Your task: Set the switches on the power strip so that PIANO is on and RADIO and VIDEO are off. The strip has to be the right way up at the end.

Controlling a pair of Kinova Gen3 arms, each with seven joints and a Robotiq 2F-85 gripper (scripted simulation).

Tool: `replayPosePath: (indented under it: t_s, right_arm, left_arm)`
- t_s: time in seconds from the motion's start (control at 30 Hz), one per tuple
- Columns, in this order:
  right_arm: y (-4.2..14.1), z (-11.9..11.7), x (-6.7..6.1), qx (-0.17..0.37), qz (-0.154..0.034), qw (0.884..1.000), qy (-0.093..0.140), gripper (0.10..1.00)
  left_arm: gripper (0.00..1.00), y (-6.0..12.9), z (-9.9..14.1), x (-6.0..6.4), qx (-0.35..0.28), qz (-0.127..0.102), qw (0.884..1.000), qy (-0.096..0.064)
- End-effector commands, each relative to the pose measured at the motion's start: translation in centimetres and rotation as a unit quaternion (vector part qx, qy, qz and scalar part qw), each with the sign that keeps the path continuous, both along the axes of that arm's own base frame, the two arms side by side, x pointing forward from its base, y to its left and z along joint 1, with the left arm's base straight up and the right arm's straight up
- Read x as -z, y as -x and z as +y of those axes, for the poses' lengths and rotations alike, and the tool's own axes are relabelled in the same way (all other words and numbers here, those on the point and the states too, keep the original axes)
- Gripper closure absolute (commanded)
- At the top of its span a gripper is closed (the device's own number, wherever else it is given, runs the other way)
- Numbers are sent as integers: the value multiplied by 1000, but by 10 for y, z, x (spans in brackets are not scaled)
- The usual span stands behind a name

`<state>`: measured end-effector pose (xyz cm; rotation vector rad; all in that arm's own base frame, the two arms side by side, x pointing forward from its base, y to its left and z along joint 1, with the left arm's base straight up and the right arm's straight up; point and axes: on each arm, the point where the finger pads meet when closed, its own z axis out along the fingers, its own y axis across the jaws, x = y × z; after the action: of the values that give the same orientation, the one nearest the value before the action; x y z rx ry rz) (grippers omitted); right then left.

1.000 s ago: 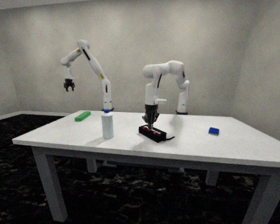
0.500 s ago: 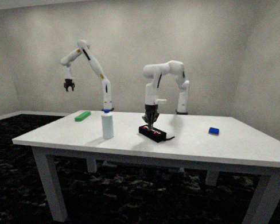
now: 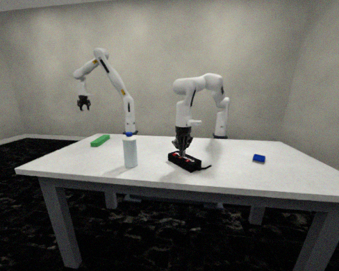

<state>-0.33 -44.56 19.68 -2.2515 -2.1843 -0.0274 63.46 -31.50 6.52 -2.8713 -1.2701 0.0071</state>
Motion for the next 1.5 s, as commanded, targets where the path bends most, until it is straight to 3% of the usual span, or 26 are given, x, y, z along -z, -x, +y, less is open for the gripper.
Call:
replayPosePath:
  t_s: [0.0, 0.7, 1.1, 1.47]
  right_arm:
    - [0, 0, -1, 0, 0, 1000, 1, 99]
    - [0, 0, -1, 0, 0, 1000, 1, 99]
    - [0, 0, -1, 0, 0, 1000, 1, 99]
    - [0, 0, -1, 0, 0, 1000, 1, 99]
  left_arm:
    - [902, -2, 1, 4, -1, -3, 1000, -1]
    - [902, 0, 3, 4, -1, 1, 1000, -4]
    - [902, -2, 2, -31, -3, -3, 1000, -2]
    - [902, -2, 2, -37, -3, -1, 1000, -2]
